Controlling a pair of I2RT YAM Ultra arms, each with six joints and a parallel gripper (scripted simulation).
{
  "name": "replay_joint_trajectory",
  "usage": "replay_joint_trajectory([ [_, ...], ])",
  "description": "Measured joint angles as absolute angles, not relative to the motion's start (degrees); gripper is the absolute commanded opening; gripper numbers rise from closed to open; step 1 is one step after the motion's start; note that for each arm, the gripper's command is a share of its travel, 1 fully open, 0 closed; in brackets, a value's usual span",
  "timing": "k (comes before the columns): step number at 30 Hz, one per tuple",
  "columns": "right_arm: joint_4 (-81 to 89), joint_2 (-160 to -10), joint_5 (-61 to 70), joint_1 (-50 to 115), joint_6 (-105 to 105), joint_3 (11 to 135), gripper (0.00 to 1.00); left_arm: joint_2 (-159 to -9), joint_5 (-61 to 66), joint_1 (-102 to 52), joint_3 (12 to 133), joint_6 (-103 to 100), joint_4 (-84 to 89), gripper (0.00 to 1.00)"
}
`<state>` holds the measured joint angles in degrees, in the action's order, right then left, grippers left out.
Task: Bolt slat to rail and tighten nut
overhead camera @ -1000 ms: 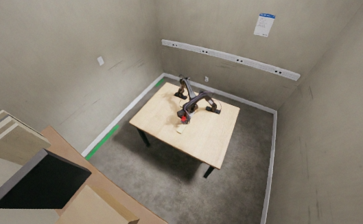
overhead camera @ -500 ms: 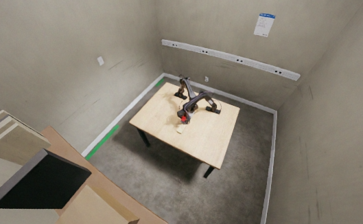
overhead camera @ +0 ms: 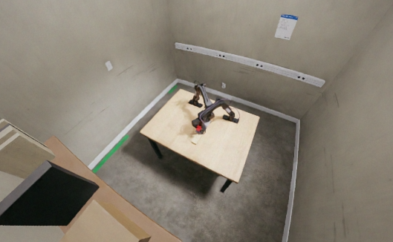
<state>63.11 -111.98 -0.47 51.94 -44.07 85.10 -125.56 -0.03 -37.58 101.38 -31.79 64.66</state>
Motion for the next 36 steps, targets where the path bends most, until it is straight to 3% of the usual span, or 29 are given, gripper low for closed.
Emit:
replay_joint_trajectory([
  [36,63.64,-111.98,-0.60,51.92,51.09,85.12,0.34,-125.56,-0.03,-37.60,101.36,-31.79,64.66,0.72],
])
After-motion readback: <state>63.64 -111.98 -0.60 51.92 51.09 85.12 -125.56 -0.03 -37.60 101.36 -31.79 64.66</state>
